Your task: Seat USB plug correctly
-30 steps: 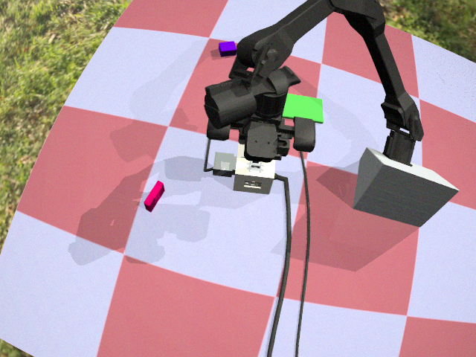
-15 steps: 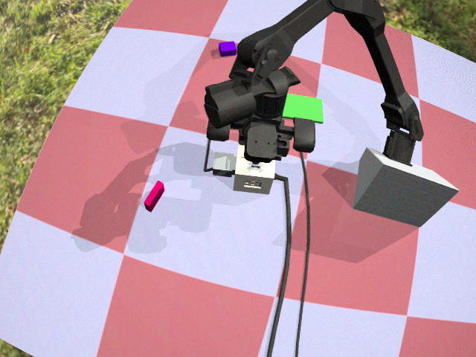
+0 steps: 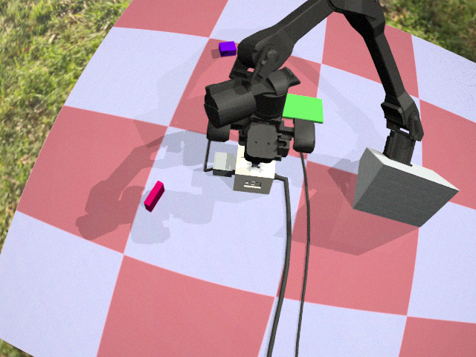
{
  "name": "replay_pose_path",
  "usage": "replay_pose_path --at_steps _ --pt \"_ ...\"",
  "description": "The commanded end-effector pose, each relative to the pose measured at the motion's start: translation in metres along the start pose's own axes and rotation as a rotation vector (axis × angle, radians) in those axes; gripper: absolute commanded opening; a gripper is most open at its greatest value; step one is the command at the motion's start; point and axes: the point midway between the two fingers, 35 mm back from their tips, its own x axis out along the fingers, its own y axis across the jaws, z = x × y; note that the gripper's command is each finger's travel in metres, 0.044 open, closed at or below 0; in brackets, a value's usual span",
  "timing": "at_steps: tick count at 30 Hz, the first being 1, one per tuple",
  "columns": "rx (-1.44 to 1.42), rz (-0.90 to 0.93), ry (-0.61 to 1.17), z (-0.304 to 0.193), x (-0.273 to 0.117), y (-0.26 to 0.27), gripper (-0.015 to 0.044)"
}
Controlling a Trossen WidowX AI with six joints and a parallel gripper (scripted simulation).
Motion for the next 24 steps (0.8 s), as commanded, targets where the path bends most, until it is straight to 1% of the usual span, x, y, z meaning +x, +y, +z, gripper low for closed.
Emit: replay_pose_path --at_steps 1,24 --pt "-0.004 0.004 -0.006 0.0005 0.0010 0.0012 0.0000" --pt "-0.004 0.004 -0.006 0.0003 0.0038 0.0012 0.0000"
